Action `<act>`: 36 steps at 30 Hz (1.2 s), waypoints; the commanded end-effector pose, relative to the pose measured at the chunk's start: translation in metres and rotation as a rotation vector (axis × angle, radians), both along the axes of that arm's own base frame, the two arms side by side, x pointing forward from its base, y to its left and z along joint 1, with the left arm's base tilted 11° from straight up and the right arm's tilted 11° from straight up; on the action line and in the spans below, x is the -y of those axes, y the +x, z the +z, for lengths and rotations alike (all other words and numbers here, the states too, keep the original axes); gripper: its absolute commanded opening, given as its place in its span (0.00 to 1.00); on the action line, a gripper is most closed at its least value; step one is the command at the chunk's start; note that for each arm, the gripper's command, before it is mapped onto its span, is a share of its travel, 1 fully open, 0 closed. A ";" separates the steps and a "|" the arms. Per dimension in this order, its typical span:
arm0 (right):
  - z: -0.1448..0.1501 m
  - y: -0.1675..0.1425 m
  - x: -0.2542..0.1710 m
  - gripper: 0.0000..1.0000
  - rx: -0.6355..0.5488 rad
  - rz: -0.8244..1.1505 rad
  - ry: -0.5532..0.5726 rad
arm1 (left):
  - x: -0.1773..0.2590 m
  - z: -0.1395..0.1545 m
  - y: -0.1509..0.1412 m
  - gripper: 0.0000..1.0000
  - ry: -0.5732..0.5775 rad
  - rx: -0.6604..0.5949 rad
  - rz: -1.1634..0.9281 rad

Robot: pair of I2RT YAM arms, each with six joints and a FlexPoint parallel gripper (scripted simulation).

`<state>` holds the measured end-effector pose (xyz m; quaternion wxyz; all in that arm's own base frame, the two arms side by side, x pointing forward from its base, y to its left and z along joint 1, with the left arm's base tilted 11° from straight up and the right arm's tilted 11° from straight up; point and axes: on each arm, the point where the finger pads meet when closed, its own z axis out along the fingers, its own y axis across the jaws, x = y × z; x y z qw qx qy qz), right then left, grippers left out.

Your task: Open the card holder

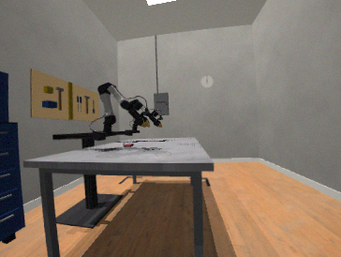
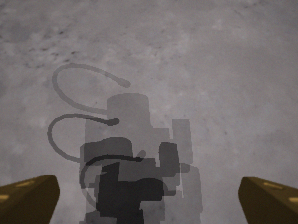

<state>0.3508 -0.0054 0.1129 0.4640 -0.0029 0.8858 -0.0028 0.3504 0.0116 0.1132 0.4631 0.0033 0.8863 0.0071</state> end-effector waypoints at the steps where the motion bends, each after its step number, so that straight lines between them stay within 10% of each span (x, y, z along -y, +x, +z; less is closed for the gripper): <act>1: 0.007 0.003 -0.001 1.00 0.020 0.005 -0.001 | 0.001 0.006 0.002 1.00 -0.001 0.019 -0.002; 19: 0.005 0.002 -0.002 1.00 0.013 0.012 -0.002 | 0.002 0.004 0.001 1.00 0.001 0.009 -0.014; 36: -0.038 -0.084 -0.040 1.00 -0.152 0.334 -0.124 | 0.110 0.008 -0.032 1.00 0.099 -0.075 -0.650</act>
